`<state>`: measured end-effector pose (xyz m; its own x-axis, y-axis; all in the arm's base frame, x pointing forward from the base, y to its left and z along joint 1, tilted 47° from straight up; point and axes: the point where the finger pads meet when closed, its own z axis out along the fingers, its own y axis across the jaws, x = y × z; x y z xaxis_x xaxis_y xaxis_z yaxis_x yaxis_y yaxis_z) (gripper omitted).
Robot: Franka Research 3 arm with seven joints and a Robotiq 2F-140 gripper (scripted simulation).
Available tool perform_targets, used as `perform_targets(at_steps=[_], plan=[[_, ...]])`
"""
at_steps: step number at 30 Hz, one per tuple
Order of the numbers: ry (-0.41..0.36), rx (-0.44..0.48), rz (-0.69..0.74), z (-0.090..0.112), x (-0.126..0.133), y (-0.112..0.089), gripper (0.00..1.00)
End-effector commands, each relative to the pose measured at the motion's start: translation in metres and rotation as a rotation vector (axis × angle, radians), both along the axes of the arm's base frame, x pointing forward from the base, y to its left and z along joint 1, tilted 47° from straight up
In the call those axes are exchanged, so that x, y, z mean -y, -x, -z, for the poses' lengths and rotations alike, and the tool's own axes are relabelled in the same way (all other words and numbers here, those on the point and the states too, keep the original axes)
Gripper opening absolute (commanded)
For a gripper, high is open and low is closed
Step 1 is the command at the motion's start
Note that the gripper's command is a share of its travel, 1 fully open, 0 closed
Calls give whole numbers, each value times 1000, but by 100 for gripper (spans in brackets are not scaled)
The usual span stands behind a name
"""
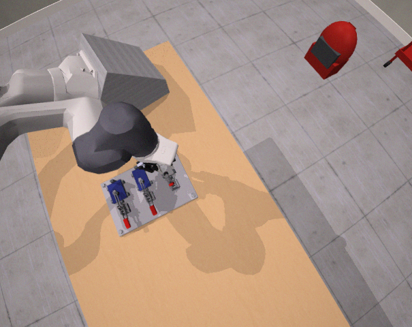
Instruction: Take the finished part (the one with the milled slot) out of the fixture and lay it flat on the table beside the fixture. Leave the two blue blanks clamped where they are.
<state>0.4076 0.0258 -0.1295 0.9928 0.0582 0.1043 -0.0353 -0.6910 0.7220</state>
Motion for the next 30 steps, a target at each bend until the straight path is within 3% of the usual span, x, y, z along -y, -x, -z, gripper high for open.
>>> perform_targets(at_steps=[1,30], plan=[[-3,5,1,1,-1,-1,0],[-3,5,1,-9,-11,1,0]])
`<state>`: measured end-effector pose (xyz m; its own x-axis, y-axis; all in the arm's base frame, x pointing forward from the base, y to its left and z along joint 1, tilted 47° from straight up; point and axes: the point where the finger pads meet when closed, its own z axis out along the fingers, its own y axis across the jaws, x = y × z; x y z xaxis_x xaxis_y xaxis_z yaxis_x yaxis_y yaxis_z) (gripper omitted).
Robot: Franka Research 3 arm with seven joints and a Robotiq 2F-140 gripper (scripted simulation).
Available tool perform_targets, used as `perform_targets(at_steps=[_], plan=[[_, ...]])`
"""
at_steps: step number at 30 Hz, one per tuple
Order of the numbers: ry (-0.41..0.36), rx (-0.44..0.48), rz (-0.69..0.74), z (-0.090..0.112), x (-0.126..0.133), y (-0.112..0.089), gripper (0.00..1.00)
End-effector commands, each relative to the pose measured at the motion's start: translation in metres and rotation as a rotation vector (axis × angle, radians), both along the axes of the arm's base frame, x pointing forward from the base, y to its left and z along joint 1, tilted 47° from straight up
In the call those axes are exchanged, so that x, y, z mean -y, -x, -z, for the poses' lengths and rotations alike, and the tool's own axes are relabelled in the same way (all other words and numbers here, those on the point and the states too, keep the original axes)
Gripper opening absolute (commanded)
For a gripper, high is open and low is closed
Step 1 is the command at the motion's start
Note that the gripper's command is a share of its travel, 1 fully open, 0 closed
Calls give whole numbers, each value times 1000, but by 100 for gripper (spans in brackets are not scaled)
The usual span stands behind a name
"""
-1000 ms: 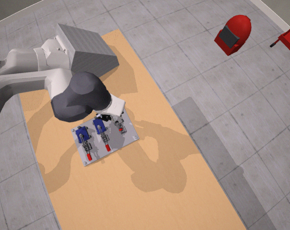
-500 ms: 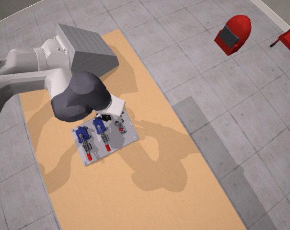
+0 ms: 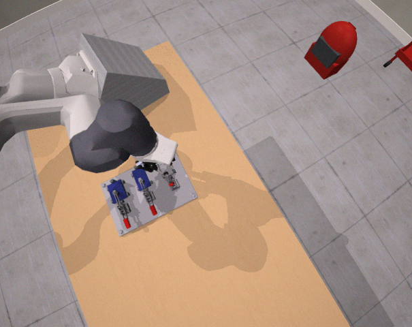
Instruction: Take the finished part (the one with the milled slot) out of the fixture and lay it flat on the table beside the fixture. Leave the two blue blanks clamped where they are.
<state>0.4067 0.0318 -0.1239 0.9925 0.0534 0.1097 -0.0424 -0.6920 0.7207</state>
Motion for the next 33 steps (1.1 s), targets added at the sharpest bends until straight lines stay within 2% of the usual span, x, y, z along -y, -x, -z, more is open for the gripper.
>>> perform_targets(at_steps=[1,33], plan=[[-1,-1,-4,-4,-6,0,0],[-1,-1,-4,-18,-20,2,0]])
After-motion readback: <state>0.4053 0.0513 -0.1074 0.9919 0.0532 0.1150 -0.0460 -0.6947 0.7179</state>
